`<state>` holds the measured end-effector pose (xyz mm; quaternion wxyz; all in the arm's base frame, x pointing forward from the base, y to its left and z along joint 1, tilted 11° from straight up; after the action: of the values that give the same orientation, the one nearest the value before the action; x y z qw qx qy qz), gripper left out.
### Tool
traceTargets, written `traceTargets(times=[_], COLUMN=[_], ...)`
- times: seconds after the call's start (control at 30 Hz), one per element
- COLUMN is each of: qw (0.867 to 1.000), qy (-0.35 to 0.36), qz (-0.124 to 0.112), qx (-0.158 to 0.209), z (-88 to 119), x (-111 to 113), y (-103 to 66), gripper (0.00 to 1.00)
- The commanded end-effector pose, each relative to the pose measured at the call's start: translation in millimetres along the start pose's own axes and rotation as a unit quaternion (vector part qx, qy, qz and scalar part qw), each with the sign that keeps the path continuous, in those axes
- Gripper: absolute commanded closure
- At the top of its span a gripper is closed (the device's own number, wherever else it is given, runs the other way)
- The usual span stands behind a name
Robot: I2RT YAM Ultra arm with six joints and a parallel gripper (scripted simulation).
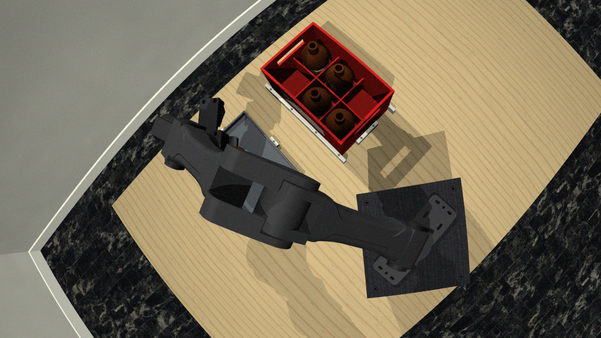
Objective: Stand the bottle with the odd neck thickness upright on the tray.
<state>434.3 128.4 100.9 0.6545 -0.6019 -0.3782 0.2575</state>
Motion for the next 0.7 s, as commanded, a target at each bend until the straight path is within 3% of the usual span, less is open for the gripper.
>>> traceTargets(times=[0.0, 0.67], qw=[1.0, 1.0], qy=[0.0, -0.002], qz=[-0.006, -0.007], qx=[-0.011, -0.012], z=[0.7, 2.9], x=[2.7, 1.2], y=[-9.6, -0.5], gripper=[1.0, 1.0])
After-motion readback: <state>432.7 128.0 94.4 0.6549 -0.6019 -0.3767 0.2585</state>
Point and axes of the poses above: the point where the finger pads meet when closed, its own y axis out along the fingers, its own x axis across the jaws, z = x × y, the point moved 10 cm from there along -y, back along the fingers, and after that the axes turned 13 degrees about -y, right-handed, at the moved point
